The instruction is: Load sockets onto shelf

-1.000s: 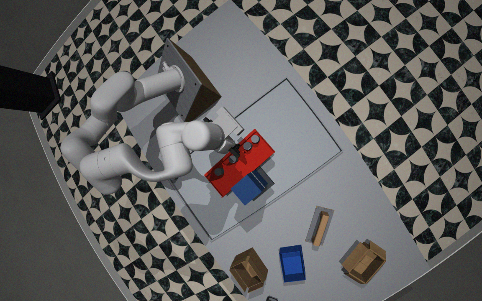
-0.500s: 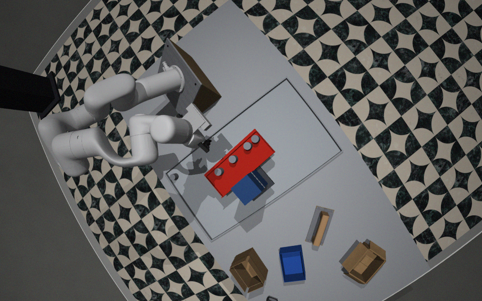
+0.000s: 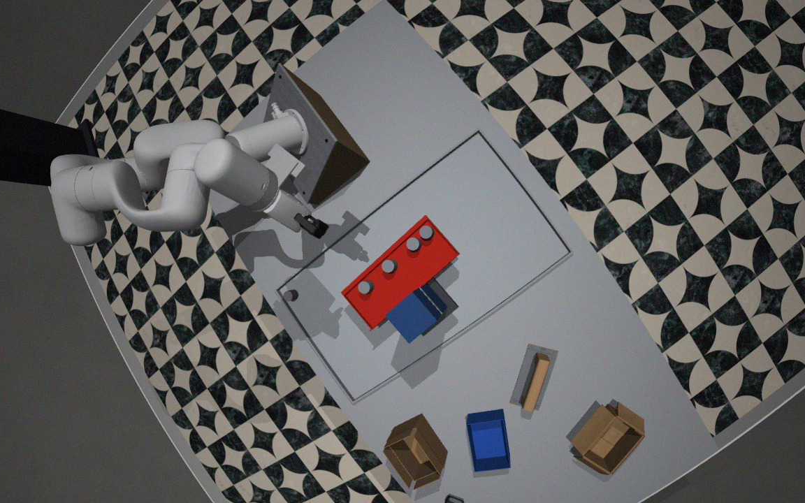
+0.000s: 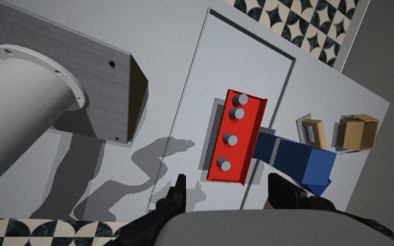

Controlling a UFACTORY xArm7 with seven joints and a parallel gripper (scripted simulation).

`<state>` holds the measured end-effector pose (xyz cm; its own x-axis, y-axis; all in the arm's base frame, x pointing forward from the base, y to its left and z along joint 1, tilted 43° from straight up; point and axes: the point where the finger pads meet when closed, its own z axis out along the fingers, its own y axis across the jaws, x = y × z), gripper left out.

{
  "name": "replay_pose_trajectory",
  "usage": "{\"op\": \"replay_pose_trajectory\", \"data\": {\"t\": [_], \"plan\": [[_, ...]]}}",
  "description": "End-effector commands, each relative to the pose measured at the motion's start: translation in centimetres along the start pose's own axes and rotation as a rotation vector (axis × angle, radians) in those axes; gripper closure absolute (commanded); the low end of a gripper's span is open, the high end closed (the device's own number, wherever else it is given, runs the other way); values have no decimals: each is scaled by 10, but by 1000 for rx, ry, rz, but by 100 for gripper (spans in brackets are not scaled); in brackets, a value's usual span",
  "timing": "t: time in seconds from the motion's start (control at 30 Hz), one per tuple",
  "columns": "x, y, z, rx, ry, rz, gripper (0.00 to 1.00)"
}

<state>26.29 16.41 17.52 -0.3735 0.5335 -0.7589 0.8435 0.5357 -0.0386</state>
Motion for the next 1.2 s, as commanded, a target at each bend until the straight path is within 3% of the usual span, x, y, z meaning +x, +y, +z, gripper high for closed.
{"op": "replay_pose_trajectory", "data": {"t": [0.0,0.03,0.07,0.17,0.23,0.33,0.4,0.57,1.17], "plan": [[-11,-7,-51,-166,-28,-115,0],[-11,-7,-51,-166,-28,-115,0],[-15,-14,-75,-243,-57,-170,0],[-15,-14,-75,-243,-57,-170,0],[-21,-30,-115,-383,-110,-268,0],[-21,-30,-115,-383,-110,-268,0],[-26,-46,-144,-489,-151,-337,0],[-30,-59,-162,-565,-179,-385,0],[-30,-61,-164,-572,-182,-389,0]]}}
